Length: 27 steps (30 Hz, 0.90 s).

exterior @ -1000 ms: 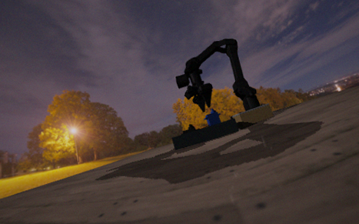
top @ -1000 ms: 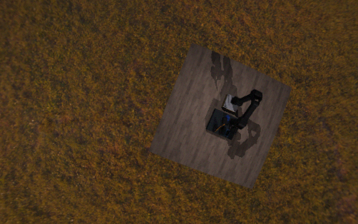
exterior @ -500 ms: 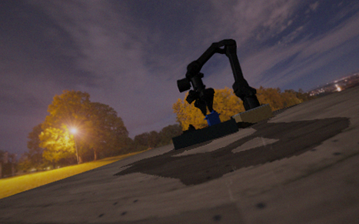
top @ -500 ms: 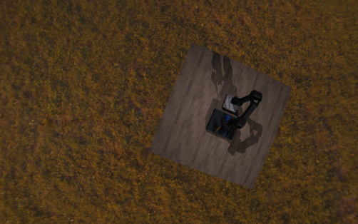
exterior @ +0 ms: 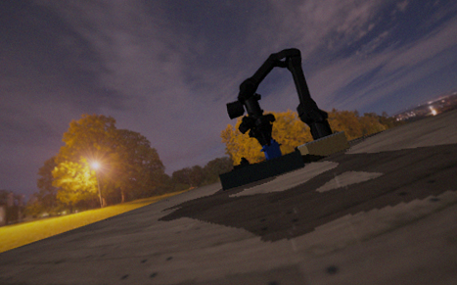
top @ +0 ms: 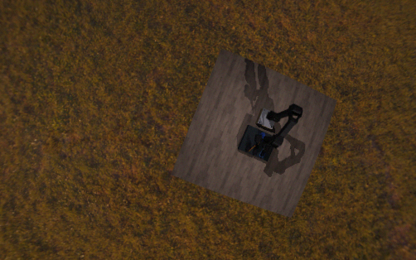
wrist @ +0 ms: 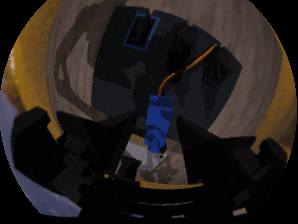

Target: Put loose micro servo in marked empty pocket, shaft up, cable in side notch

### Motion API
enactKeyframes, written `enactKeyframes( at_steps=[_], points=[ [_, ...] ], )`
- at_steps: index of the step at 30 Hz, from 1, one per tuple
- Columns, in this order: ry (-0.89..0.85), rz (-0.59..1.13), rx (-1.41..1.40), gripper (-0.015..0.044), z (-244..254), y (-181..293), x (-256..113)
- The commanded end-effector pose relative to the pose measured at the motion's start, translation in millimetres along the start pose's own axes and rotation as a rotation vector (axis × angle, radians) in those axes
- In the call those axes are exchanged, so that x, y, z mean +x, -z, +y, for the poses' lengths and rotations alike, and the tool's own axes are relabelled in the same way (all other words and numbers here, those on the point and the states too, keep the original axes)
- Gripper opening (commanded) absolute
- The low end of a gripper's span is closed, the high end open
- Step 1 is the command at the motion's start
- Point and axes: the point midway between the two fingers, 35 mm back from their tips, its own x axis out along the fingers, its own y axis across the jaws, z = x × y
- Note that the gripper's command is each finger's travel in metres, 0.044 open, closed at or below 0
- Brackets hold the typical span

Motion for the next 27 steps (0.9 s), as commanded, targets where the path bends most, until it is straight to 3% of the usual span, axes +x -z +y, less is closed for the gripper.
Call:
enactKeyframes(
  at_steps=[1,9,12,18,27],
  points=[
    [0.005,0.001,0.003,0.0151,-0.7,0.0,0.6],
    [0.005,0.001,0.003,0.0078,-0.7,0.0,0.6],
    [0.005,0.001,0.003,0.0,-0.7,-0.3,-4.1],
    [0.005,0.002,0.003,0.0,1.1,5.2,-27.5],
    [0.005,0.002,0.003,0.0,2.5,9.1,-29.4]
  ],
)
